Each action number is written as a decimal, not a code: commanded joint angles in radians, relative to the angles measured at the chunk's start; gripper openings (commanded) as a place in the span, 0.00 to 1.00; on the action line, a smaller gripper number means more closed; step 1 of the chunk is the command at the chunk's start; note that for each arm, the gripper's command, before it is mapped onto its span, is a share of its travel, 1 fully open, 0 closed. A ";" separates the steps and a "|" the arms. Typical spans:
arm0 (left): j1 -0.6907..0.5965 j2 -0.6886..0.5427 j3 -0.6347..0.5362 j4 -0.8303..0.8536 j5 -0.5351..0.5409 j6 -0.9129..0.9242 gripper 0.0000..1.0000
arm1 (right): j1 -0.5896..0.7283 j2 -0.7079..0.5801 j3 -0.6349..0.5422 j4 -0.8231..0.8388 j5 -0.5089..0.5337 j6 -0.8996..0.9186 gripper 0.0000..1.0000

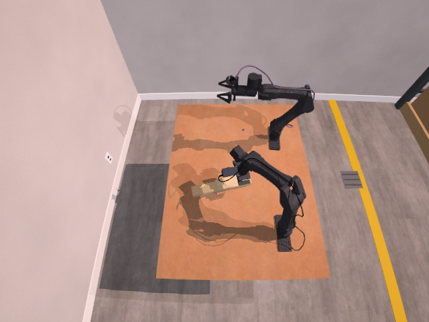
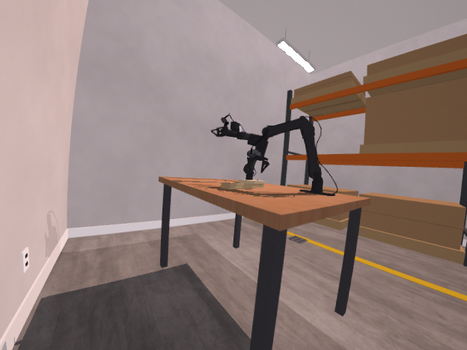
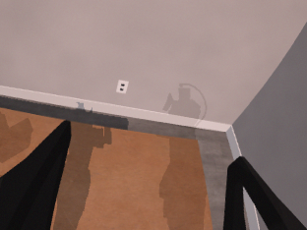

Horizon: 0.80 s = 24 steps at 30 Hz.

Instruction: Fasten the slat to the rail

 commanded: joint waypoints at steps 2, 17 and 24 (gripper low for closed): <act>0.072 -0.078 -0.037 0.111 -0.025 0.122 1.00 | -0.002 -0.007 0.008 0.010 -0.005 0.000 1.00; 0.280 -0.255 -0.136 0.347 -0.020 0.379 1.00 | -0.002 -0.007 0.008 0.010 -0.005 0.000 1.00; 0.386 -0.346 -0.185 0.461 -0.024 0.509 1.00 | -0.002 -0.007 0.008 0.010 -0.005 0.000 1.00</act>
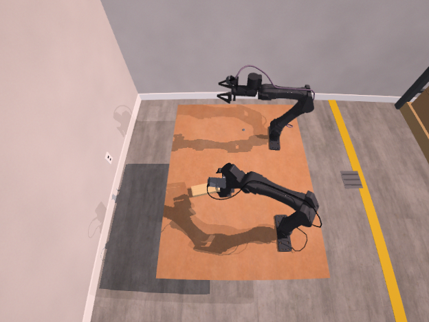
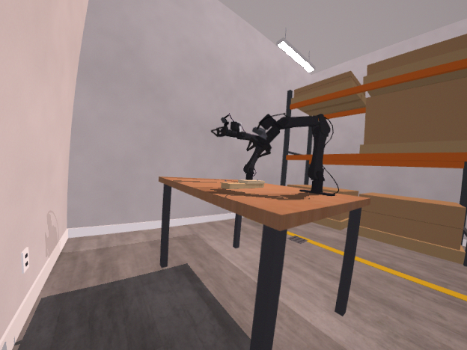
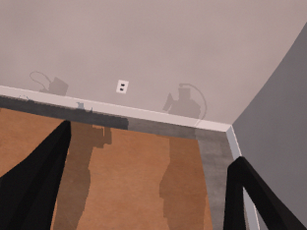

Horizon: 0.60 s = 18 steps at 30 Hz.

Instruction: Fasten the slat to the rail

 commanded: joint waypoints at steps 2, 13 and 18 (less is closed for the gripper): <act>0.064 -0.076 -0.031 0.127 -0.015 0.128 1.00 | -0.002 -0.007 0.008 0.010 -0.005 0.000 1.00; 0.197 -0.190 -0.098 0.280 -0.016 0.293 1.00 | -0.002 -0.007 0.008 0.010 -0.005 0.000 1.00; 0.269 -0.252 -0.133 0.360 -0.017 0.383 1.00 | -0.002 -0.007 0.008 0.010 -0.005 0.000 1.00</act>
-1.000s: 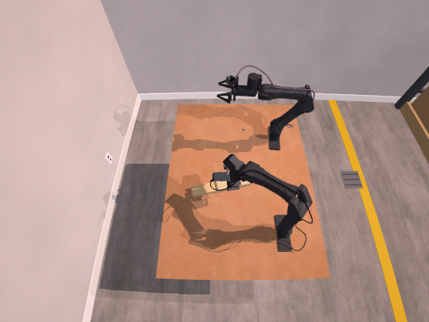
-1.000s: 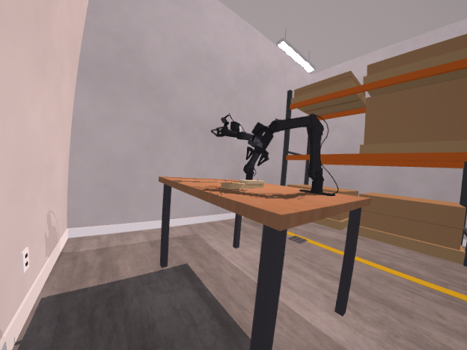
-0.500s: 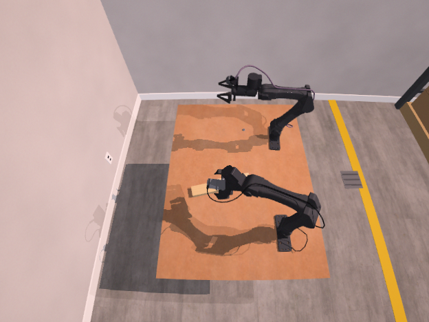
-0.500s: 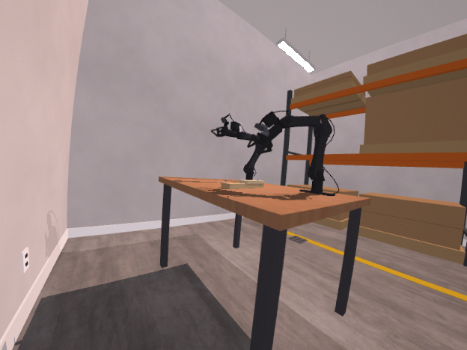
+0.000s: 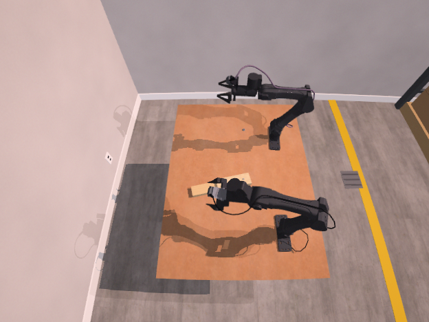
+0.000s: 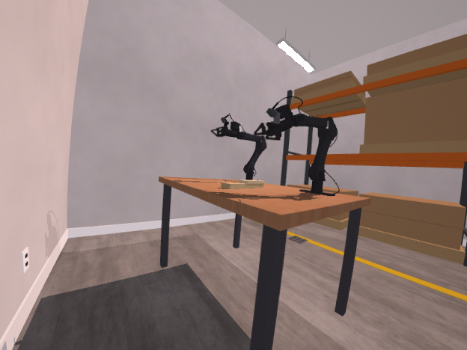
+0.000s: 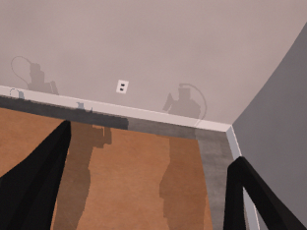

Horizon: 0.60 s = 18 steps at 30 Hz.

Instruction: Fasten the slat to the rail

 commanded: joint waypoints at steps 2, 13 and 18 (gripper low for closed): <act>0.063 -0.073 -0.031 0.125 -0.011 0.124 1.00 | -0.002 -0.007 0.008 0.010 -0.005 0.000 1.00; 0.192 -0.184 -0.099 0.275 -0.013 0.286 1.00 | -0.002 -0.007 0.008 0.010 -0.005 0.000 1.00; 0.264 -0.246 -0.134 0.355 -0.014 0.377 1.00 | -0.002 -0.007 0.008 0.010 -0.005 0.000 1.00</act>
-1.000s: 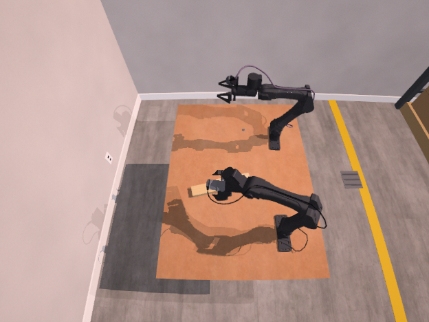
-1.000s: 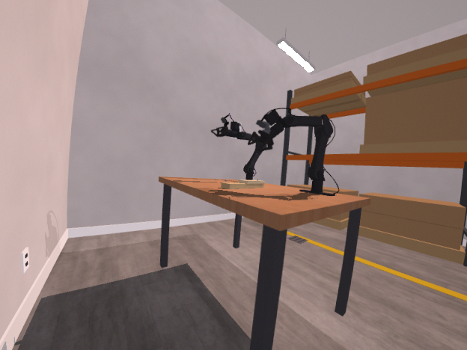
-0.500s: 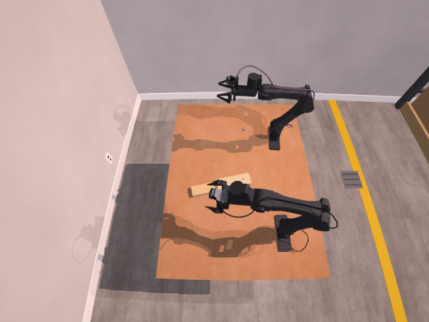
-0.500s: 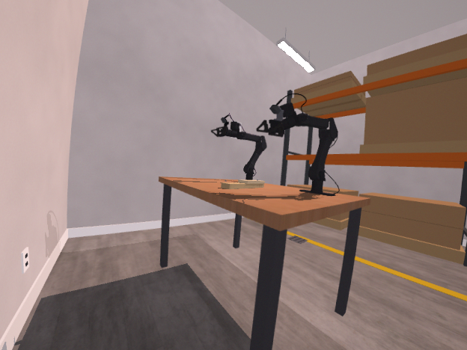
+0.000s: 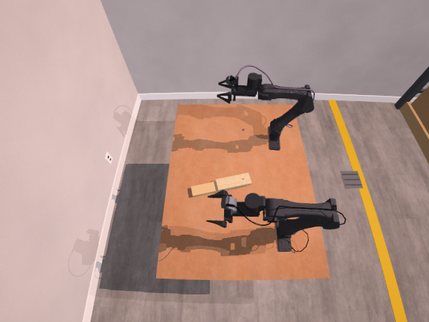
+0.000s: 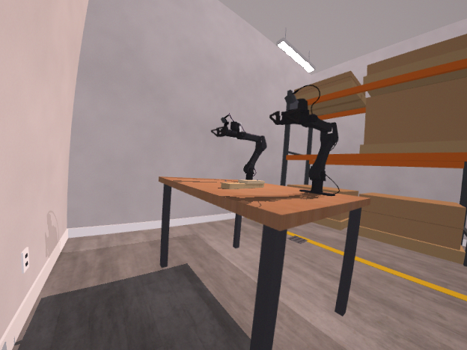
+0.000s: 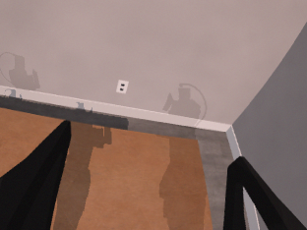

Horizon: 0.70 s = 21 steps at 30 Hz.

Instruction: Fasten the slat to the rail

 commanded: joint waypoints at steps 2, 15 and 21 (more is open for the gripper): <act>0.048 -0.058 -0.024 0.109 -0.009 0.104 1.00 | -0.002 -0.007 0.008 0.010 -0.005 0.000 1.00; 0.084 -0.072 -0.044 0.163 0.014 0.132 1.00 | -0.002 -0.007 0.008 0.010 -0.005 0.000 1.00; 0.085 -0.072 -0.044 0.163 0.015 0.132 1.00 | -0.002 -0.007 0.008 0.010 -0.005 0.000 1.00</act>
